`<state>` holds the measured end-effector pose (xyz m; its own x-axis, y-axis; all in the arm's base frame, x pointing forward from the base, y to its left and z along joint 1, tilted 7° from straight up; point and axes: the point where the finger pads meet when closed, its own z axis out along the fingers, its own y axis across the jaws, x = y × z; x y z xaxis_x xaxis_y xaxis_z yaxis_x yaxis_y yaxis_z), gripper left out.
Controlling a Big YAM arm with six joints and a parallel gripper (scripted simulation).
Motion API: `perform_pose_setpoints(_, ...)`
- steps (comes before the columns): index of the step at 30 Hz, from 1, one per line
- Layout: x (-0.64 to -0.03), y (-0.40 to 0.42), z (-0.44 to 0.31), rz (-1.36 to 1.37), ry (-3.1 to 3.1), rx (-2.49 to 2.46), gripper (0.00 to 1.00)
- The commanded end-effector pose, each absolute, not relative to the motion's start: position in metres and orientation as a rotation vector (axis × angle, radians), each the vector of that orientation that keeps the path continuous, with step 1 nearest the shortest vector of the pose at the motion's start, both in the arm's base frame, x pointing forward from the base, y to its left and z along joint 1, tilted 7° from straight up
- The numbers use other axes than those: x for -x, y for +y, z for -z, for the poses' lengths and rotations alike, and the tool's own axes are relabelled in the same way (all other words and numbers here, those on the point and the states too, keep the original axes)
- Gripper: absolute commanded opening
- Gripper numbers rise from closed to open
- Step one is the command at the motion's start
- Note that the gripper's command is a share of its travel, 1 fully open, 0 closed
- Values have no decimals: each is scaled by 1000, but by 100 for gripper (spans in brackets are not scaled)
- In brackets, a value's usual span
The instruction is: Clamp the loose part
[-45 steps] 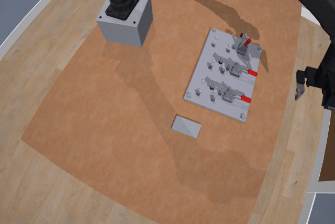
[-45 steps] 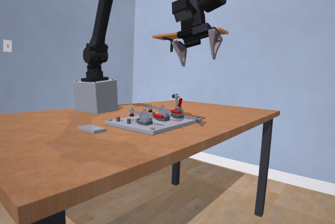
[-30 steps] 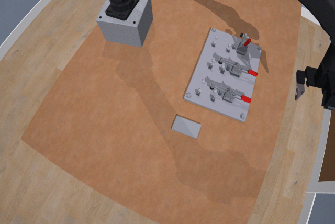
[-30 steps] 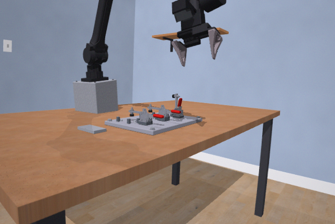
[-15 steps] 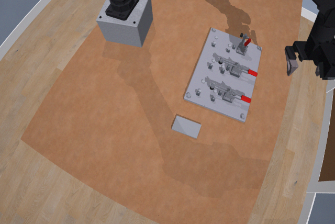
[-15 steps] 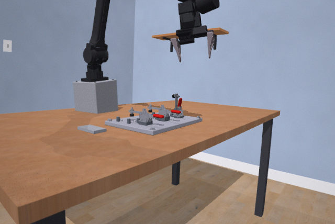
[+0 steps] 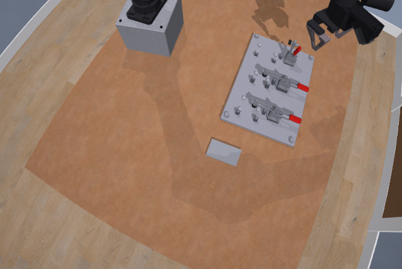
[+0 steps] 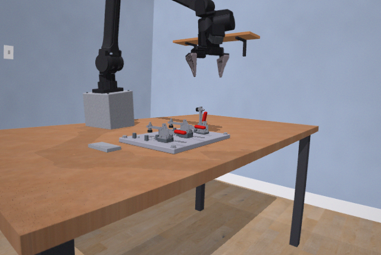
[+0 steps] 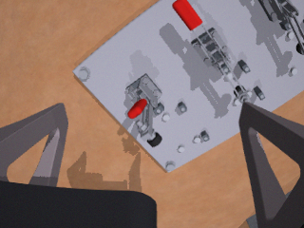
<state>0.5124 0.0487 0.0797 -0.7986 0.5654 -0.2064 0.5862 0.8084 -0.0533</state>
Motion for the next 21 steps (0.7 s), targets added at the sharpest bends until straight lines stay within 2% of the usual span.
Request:
perform_pose_setpoints(1,-487,70,-85,166,2906,-610,100)
perform_pose_setpoints(4,-460,83,-79,169,2970,-444,100)
perform_pose_setpoints(7,-459,83,-78,169,2972,-438,100)
perform_pose_setpoints(9,-423,97,-70,168,3040,-212,100)
perform_pose_setpoints(15,-380,109,-60,163,3097,45,100)
perform_pose_setpoints(21,-393,105,-59,163,3093,36,100)
